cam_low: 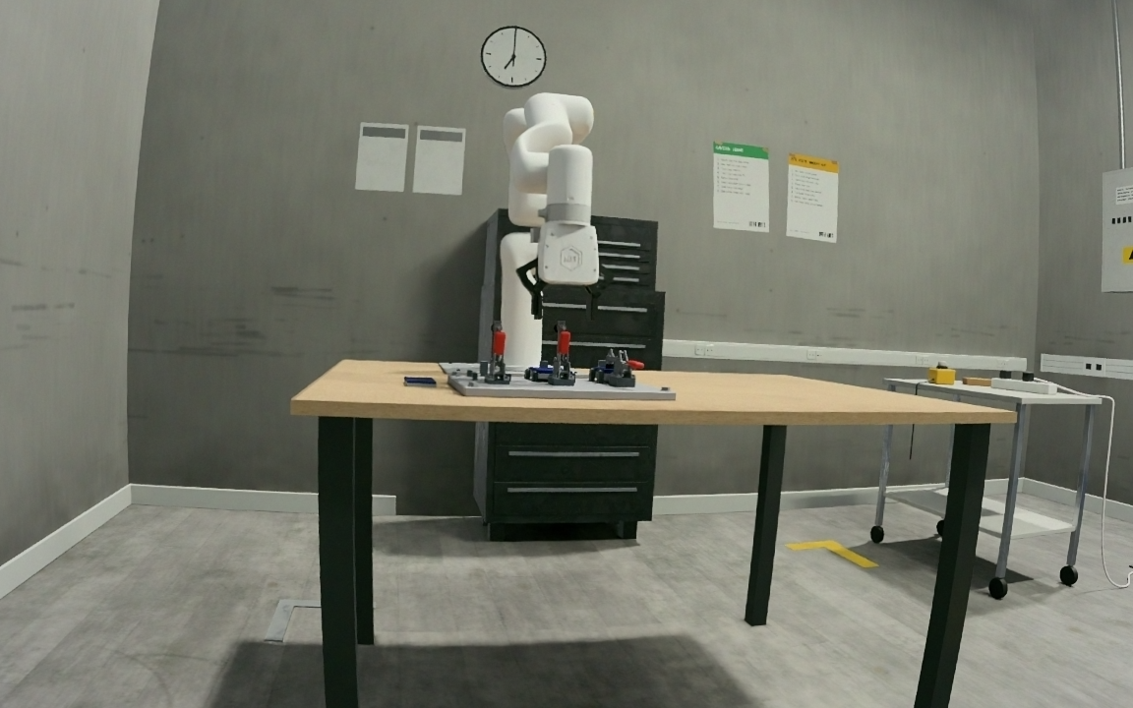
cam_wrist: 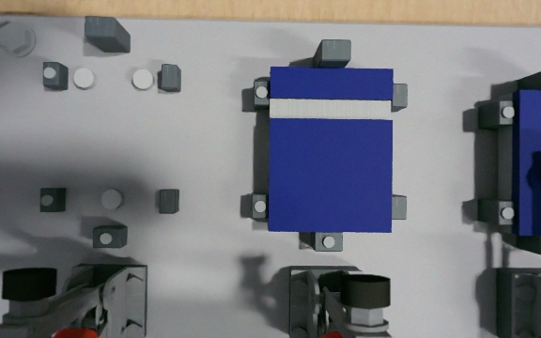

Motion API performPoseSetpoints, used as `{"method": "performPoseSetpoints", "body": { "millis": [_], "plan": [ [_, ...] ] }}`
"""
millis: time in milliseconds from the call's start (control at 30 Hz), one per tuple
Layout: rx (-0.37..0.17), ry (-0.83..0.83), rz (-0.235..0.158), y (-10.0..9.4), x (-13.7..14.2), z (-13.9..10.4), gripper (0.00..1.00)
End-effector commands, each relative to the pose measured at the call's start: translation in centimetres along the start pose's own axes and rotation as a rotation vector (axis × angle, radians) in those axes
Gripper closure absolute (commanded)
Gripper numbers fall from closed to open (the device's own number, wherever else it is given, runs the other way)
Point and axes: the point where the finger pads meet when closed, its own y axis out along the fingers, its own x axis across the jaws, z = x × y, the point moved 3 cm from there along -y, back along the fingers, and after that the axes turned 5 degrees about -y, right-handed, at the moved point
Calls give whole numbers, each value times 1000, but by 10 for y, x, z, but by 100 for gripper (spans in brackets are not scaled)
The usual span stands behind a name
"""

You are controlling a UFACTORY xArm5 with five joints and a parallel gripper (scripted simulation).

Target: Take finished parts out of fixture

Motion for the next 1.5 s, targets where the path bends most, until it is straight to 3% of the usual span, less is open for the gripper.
{"method": "performPoseSetpoints", "body": {
  "millis": [0, 733, 1467],
  "plan": [
    [-5, 0, 1, 0, 0, -1, 0],
    [-5, 0, 1, 3, 0, 5, 0],
    [-5, 0, 1, 4, 6, 63, 0]
  ]
}}
